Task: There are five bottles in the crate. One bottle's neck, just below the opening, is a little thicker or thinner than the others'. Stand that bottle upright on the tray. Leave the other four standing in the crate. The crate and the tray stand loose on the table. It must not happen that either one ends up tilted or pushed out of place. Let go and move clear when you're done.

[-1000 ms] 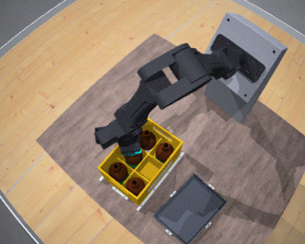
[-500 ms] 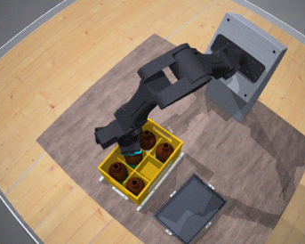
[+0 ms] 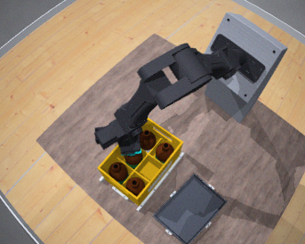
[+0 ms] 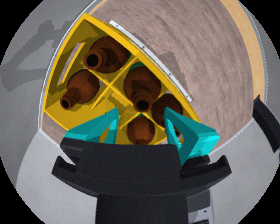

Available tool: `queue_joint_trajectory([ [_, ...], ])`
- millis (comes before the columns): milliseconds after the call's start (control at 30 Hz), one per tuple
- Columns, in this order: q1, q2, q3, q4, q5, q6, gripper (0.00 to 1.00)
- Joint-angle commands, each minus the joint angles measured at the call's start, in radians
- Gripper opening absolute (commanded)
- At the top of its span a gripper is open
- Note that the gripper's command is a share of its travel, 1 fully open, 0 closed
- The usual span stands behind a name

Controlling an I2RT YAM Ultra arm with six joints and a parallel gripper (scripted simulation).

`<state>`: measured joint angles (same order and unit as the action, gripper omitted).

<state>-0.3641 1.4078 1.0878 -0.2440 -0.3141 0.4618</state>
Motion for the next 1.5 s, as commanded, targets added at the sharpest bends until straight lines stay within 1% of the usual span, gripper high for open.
queue_joint_trajectory([
  [0, 0.002, -0.007, 0.021, -0.013, 0.006, 0.007, 0.61],
  [100, 0.002, -0.008, 0.020, -0.012, 0.006, 0.007, 0.61],
  [267, -0.002, -0.020, -0.022, 0.006, 0.005, 0.006, 0.61],
  [400, -0.005, -0.028, -0.028, 0.018, 0.002, 0.004, 0.61],
  [467, -0.006, -0.030, -0.010, 0.019, 0.002, 0.004, 0.61],
  [1467, -0.006, -0.030, -0.012, 0.018, 0.002, 0.004, 0.61],
])
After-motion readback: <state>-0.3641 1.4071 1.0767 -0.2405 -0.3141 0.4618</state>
